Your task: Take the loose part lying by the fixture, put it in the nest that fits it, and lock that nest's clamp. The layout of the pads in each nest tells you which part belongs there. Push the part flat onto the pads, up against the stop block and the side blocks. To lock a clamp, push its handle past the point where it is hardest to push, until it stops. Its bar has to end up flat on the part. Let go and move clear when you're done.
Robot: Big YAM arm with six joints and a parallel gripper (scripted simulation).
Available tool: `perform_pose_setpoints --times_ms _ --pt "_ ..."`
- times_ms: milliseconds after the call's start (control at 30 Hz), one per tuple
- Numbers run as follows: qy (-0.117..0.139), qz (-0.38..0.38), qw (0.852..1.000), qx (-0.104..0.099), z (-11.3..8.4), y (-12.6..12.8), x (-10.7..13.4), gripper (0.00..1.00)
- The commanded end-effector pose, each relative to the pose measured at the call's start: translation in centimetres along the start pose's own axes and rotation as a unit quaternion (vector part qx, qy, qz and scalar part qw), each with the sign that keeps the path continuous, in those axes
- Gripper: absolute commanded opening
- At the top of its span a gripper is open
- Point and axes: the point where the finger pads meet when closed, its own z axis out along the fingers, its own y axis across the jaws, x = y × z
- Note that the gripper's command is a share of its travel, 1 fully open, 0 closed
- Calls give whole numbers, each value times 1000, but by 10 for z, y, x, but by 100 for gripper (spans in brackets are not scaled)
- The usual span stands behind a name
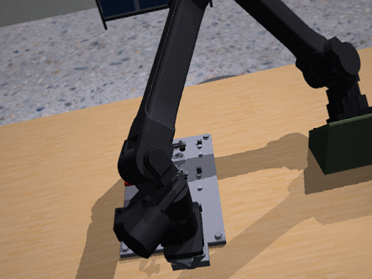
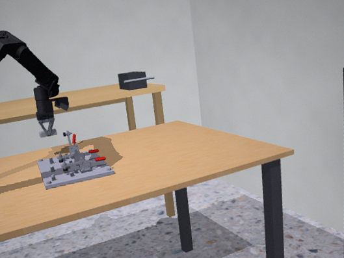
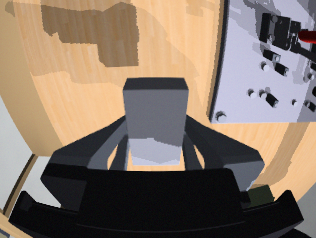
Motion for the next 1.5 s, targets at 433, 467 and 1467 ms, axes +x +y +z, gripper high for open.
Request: perform_pose_setpoints --times_ms 433,467,1467 --pt "-11 7 1000 -11 -6 5 -9 0" --pt "-11 7 1000 -11 -6 5 -9 0" --pt "-9 6 1000 -10 -3 5 -8 0"
